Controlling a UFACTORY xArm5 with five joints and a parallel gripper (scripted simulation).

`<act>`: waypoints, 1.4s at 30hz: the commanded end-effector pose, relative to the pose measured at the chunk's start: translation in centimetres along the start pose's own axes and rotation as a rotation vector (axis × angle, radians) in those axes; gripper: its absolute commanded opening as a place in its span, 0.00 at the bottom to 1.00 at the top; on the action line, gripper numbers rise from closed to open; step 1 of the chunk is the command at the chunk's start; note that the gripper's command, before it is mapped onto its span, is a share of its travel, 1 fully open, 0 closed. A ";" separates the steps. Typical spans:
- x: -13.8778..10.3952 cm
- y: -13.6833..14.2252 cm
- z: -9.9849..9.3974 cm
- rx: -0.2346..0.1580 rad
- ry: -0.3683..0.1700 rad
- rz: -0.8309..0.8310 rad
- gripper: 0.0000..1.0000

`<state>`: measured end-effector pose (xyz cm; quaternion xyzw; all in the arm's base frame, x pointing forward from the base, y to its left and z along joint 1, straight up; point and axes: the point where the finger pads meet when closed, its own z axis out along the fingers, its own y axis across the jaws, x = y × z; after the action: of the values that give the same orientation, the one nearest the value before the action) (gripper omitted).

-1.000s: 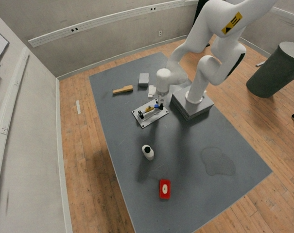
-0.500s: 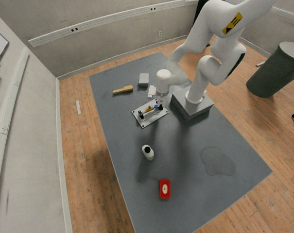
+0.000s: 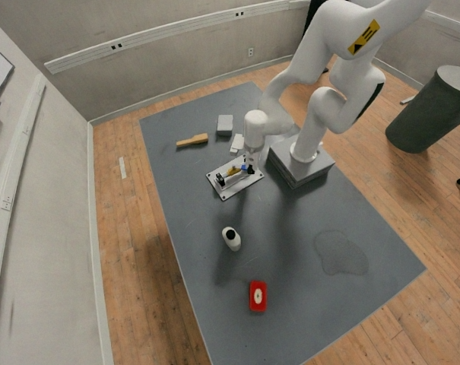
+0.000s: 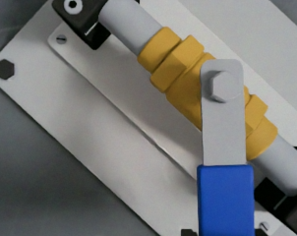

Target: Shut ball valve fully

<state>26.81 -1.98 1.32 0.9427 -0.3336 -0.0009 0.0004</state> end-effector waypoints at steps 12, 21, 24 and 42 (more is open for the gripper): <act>0.2 -0.9 -0.1 0.002 0.003 0.103 0.00; 0.2 -1.2 -0.1 0.002 0.003 0.145 0.00; 0.2 -1.3 -0.1 0.002 0.003 0.160 0.00; 0.4 -2.1 -0.1 0.003 0.002 0.263 0.00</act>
<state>28.12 -0.67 1.31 0.8956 -0.4448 -0.0013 0.0007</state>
